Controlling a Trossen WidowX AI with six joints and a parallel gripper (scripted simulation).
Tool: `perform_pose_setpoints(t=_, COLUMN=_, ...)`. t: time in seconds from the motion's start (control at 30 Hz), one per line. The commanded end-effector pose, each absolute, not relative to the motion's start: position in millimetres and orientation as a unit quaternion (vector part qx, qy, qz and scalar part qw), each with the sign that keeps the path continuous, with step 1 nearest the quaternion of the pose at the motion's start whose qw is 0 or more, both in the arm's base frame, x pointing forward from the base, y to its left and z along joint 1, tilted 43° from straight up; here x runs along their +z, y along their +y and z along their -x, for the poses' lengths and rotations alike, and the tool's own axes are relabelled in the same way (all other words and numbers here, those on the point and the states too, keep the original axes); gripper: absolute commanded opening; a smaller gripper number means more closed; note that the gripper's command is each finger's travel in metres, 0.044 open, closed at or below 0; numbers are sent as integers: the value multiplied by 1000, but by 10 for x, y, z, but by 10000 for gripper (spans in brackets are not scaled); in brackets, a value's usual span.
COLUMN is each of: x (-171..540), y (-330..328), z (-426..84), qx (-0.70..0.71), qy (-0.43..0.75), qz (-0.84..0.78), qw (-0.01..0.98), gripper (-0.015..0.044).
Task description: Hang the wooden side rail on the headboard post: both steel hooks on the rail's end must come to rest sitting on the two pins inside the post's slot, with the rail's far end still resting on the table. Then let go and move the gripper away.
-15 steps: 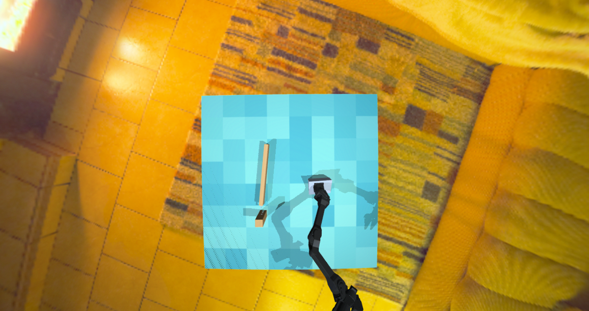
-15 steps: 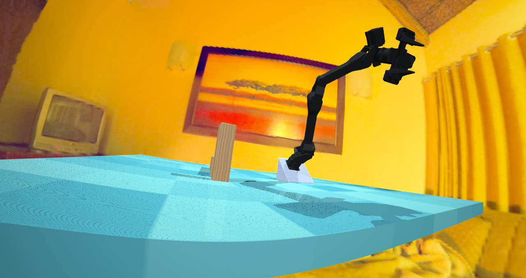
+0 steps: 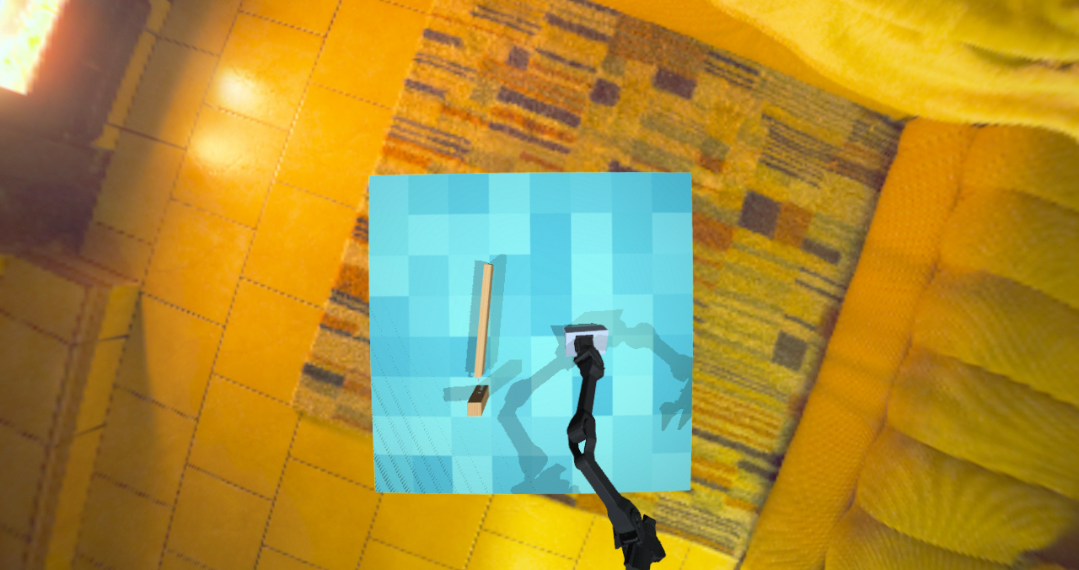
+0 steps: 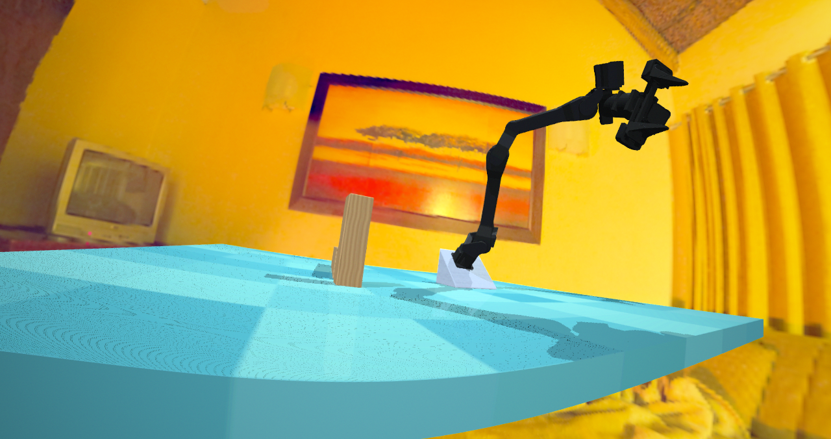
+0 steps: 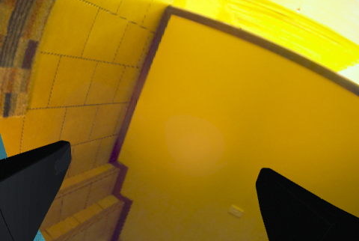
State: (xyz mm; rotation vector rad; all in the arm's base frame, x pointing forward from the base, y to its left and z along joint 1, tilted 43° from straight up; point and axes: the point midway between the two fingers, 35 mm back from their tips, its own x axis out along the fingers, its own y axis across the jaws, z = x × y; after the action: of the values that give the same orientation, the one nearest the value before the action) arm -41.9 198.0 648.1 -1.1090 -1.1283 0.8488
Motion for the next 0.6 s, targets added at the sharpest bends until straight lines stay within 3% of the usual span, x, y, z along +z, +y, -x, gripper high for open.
perform_pose_setpoints(t=0.0, x=6376, y=2213, z=486, qx=329, qy=-513, qz=520, qw=599, gripper=440)
perform_pose_setpoints(t=0.57, x=5563, y=3315, z=8, qx=220, qy=-541, qz=676, qw=449, gripper=440)
